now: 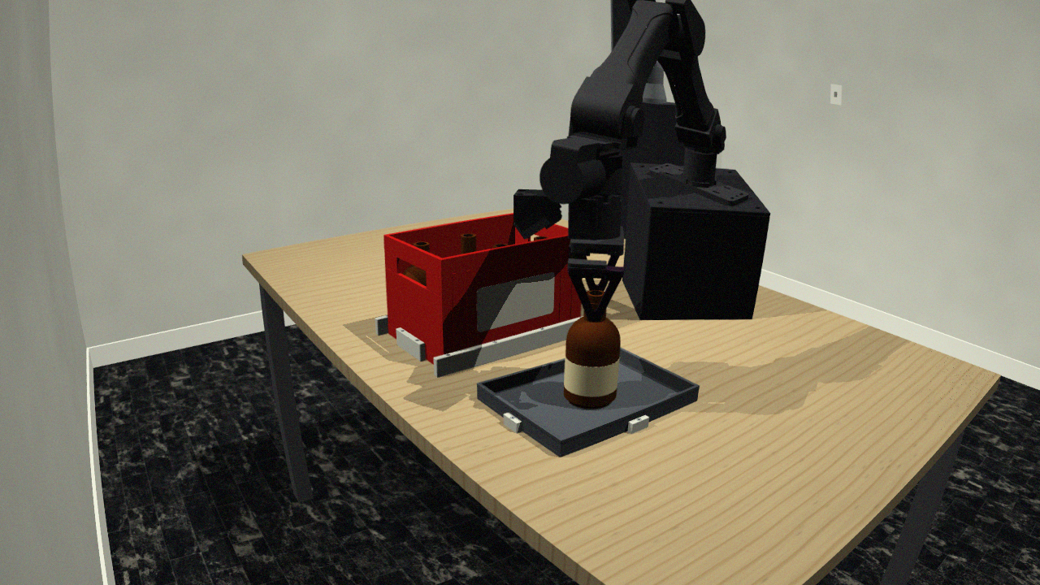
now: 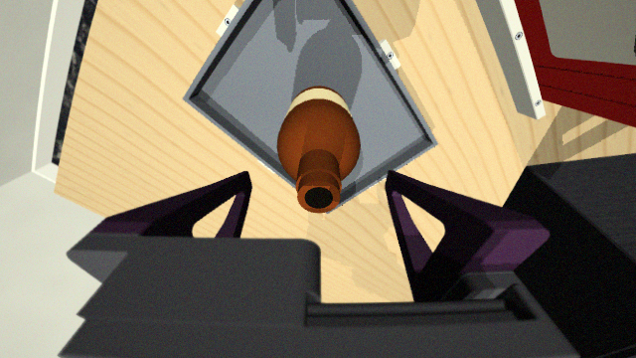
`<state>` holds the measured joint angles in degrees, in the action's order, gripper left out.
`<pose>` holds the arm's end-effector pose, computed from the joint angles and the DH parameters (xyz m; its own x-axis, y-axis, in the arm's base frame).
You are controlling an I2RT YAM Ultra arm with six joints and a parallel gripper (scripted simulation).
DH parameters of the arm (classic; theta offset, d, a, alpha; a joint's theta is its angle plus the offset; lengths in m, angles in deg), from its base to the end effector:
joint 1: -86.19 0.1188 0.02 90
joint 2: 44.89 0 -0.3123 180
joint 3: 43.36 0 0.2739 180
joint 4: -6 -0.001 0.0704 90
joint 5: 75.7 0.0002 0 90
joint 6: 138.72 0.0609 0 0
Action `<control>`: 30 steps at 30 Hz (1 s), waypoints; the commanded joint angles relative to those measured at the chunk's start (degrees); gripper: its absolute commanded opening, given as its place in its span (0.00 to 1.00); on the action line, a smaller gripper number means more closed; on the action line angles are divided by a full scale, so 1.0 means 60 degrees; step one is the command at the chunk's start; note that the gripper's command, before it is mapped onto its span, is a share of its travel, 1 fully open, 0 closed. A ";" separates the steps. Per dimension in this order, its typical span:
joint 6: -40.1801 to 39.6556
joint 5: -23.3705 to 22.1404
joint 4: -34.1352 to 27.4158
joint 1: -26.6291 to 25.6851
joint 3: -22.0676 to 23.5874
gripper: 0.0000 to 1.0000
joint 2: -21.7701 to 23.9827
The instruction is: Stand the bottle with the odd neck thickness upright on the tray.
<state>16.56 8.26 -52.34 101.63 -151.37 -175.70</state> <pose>0.4767 0.1393 0.1196 -0.6530 0.7568 0.0300 0.7479 0.6380 0.1834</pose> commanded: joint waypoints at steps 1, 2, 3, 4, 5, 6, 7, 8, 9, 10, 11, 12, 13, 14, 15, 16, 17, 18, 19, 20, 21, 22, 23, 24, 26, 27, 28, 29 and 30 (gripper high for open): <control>0.0047 0.0099 -0.0009 0.0050 0.0009 1.00 0.0258; 0.0047 0.0099 -0.0009 0.0050 0.0009 1.00 0.0258; 0.0047 0.0099 -0.0009 0.0050 0.0009 1.00 0.0258; 0.0046 0.0099 -0.0036 0.0048 -0.0002 1.00 0.0285; 0.0044 0.0099 -0.0077 0.0045 -0.0018 1.00 0.0291; 0.0041 0.0099 -0.0131 0.0041 -0.0039 1.00 0.0299; 0.0038 0.0099 -0.0150 0.0036 -0.0066 1.00 0.0309; 0.0034 0.0099 -0.0165 0.0030 -0.0099 1.00 0.0322; 0.0030 0.0099 -0.0182 0.0023 -0.0138 1.00 0.0339; 0.0025 0.0098 -0.0202 0.0015 -0.0183 1.00 0.0359; 0.0018 0.0098 -0.0224 0.0005 -0.0233 1.00 0.0382; 0.0011 0.0098 -0.0253 -0.0006 -0.0250 1.00 0.0406; 0.0003 0.0098 -0.0286 -0.0019 -0.0257 1.00 0.0431; -0.0007 0.0098 -0.0322 -0.0032 -0.0265 1.00 0.0459; -0.0017 0.0098 -0.0362 -0.0048 -0.0274 1.00 0.0489; -0.0028 0.0098 -0.0407 -0.0064 -0.0286 1.00 0.0523; -0.0040 0.0099 -0.0455 -0.0082 -0.0297 1.00 0.0559; -0.0053 0.0099 -0.0507 -0.0101 -0.0312 1.00 0.0597; -0.0053 0.0099 -0.0507 -0.0101 -0.0312 1.00 0.0597; -0.0053 0.0099 -0.0507 -0.0101 -0.0312 1.00 0.0597; -0.0067 0.0099 -0.0573 -0.0122 -0.0335 1.00 0.0640; -0.0078 0.0098 -0.0631 -0.0133 -0.0353 1.00 0.0681; -0.0085 0.0098 -0.0693 -0.0138 -0.0373 1.00 0.0723; -0.0090 0.0097 -0.0756 -0.0143 -0.0393 1.00 0.0767; -0.0101 0.0096 -0.0889 -0.0154 -0.0437 1.00 0.0857; -0.0106 0.0095 -0.0958 -0.0160 -0.0461 1.00 0.0903; -0.0111 0.0095 -0.1029 -0.0165 -0.0485 1.00 0.0949; -0.0117 0.0094 -0.1103 -0.0171 -0.0515 1.00 0.0993; -0.0123 0.0091 -0.1179 -0.0177 -0.0548 1.00 0.1035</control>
<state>16.30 8.26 -57.19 101.63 -151.96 -172.44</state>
